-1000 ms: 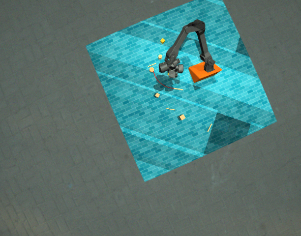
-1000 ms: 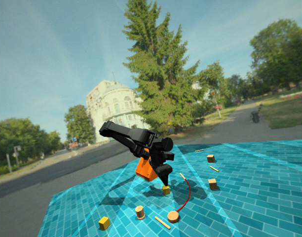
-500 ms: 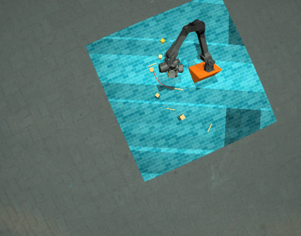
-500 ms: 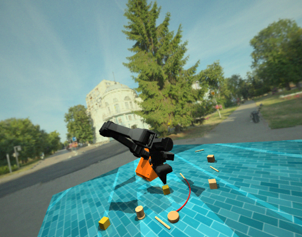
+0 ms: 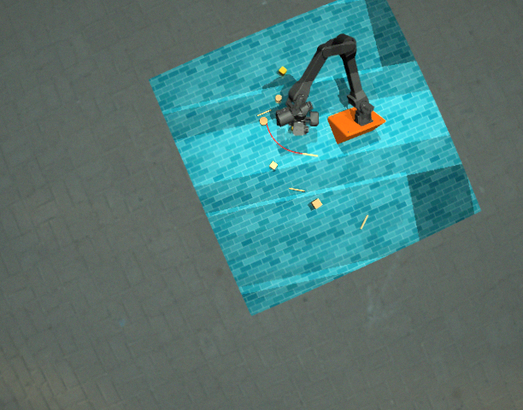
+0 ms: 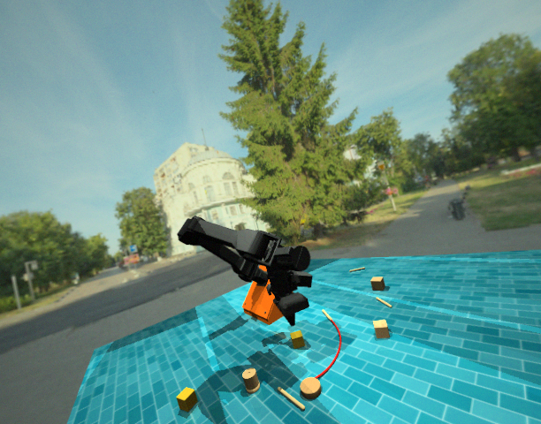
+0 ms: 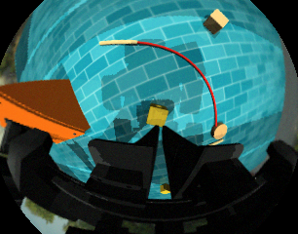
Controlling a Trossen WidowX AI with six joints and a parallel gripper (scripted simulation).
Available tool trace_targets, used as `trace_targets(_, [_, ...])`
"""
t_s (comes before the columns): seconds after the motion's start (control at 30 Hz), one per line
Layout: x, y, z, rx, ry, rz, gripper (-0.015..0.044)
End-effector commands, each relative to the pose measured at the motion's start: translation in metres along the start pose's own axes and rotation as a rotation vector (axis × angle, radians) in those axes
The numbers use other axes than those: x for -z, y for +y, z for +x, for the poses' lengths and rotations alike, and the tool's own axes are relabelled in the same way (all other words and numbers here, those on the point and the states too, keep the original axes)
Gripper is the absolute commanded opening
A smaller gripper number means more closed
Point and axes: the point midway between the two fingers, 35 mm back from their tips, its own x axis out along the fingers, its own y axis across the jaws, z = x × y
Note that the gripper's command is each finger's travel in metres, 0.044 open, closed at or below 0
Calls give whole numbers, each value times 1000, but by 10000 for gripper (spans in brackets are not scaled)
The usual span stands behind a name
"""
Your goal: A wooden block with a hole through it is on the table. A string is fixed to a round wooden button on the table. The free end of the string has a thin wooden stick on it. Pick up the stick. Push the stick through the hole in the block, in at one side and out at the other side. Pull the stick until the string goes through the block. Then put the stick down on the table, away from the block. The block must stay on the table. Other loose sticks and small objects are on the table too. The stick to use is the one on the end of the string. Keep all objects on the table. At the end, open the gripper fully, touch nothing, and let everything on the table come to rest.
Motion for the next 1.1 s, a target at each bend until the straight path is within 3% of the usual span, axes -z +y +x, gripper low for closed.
trace_targets(0.0, [0, 0, 0, 0, 0, 0, 0])
trace_targets(0.47, [0, 0, 0, 0, 0, 0, 0])
trace_targets(0.77, [0, 0, 0, 0, 0, 0, 236])
trace_targets(0.8, [0, 0, 0, 0, 0, 0, 238])
trace_targets(0.83, [0, 0, 0, 0, 0, 0, 238])
trace_targets(1.07, [0, 0, 0, 0, 0, 0, 55])
